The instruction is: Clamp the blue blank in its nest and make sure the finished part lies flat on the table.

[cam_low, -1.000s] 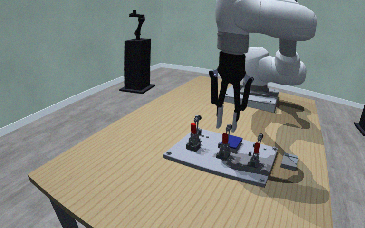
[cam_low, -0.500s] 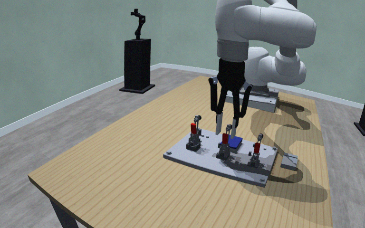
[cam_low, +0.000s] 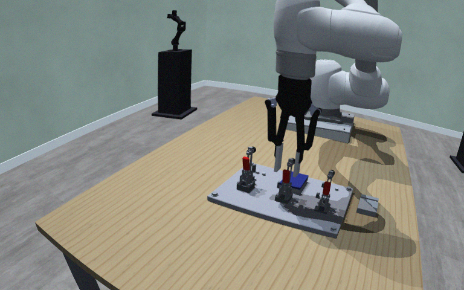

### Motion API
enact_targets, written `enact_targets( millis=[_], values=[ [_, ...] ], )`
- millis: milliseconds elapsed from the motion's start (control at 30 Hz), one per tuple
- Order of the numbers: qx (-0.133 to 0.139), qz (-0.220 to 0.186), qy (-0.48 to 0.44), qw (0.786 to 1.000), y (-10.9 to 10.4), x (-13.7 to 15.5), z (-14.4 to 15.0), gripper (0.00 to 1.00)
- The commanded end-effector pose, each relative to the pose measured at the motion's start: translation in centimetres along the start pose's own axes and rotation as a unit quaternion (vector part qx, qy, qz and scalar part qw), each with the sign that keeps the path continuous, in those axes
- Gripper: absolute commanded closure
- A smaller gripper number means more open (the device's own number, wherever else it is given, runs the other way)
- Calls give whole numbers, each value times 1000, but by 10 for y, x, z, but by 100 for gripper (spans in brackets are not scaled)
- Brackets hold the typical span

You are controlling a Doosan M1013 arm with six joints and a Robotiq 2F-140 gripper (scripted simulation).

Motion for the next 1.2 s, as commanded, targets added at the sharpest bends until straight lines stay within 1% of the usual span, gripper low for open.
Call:
enact_targets(
  millis=[0, 267, 733, 767, 1167],
  values=[
    [0, 0, 0, 1000, 3, 0, 0, 72],
    [0, 0, 0, 1000, 26, 0, 0, 72],
    [0, 0, 0, 1000, 28, 0, 0, 72],
    [0, 0, 0, 1000, 28, 0, 0, 100],
    [0, 0, 0, 1000, 28, 0, 0, 100]
  ],
)
Point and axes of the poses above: the point where the finger pads meet when closed, its own y axis out along the fingers, its own z axis across the jaws, x = y × z, the point moved 10 cm from there along -y, back along the fingers, and after that the axes turned 11 degrees about y, right-handed, at the moved point
